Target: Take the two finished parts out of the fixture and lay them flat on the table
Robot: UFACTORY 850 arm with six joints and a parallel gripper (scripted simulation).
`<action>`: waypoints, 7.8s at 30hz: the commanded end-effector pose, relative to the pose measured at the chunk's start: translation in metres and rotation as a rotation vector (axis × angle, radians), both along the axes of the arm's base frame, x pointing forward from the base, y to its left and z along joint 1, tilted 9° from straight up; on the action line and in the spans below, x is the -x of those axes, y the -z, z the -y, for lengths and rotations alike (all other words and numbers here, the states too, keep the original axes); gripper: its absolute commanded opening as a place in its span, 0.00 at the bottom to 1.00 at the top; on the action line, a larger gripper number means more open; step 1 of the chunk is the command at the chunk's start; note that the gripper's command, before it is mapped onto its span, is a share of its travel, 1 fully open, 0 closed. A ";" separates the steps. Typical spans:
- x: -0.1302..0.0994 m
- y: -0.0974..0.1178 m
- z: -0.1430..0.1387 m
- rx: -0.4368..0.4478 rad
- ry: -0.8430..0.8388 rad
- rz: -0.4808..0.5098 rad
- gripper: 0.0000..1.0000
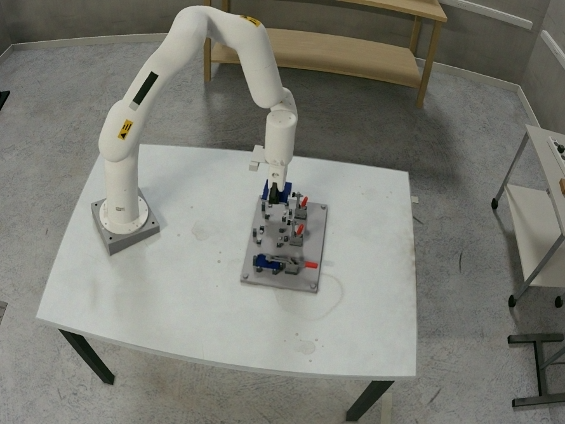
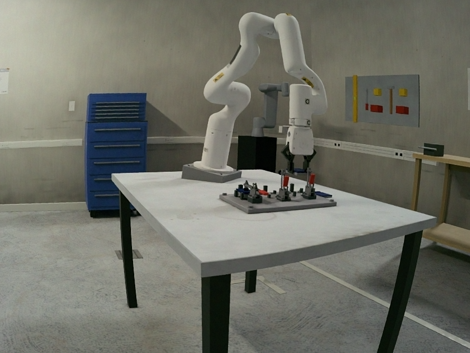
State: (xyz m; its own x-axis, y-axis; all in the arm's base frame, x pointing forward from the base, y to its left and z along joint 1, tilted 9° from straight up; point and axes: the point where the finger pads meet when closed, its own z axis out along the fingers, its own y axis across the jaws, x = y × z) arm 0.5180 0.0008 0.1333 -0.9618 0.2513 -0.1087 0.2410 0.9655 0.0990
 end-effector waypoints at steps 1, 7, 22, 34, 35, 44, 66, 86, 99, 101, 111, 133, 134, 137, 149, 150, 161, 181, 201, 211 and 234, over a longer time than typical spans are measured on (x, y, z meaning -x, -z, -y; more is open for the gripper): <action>-0.001 -0.001 0.000 0.000 0.000 0.002 0.00; -0.001 -0.001 0.000 0.000 0.000 0.002 0.00; -0.001 -0.001 0.000 0.000 0.000 0.002 0.00; -0.001 -0.001 -0.003 0.000 0.000 0.002 0.00; -0.001 -0.001 -0.003 0.000 0.000 0.002 0.00; -0.004 -0.002 -0.012 0.000 0.000 0.002 0.00; -0.014 -0.006 -0.053 0.000 0.000 0.002 0.00; -0.024 -0.010 -0.091 0.000 0.000 0.002 0.00; -0.029 -0.013 -0.113 0.000 0.000 0.002 0.00; -0.029 -0.013 -0.114 0.000 0.000 0.002 0.00; -0.031 -0.013 -0.120 0.000 0.000 0.002 0.00; -0.031 -0.013 -0.121 0.000 0.000 0.002 0.00; -0.031 -0.013 -0.121 0.000 0.000 0.002 0.00; -0.031 -0.013 -0.121 0.000 0.000 0.002 0.00; -0.033 -0.013 -0.120 0.000 0.000 0.002 0.00; -0.033 -0.014 -0.120 0.000 0.000 0.002 0.00; -0.049 -0.015 -0.116 0.000 0.000 0.002 0.00; -0.108 -0.022 -0.101 0.000 0.000 0.002 0.00; -0.143 -0.026 -0.091 0.000 0.000 0.002 0.00; -0.144 -0.026 -0.091 0.000 0.000 0.002 0.00; -0.145 -0.026 -0.091 0.000 0.000 0.002 0.00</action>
State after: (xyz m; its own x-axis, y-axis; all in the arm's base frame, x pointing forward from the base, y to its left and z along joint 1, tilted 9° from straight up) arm 0.6618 0.0918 0.1587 -0.9618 0.2511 -0.1086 0.2409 0.9655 0.0986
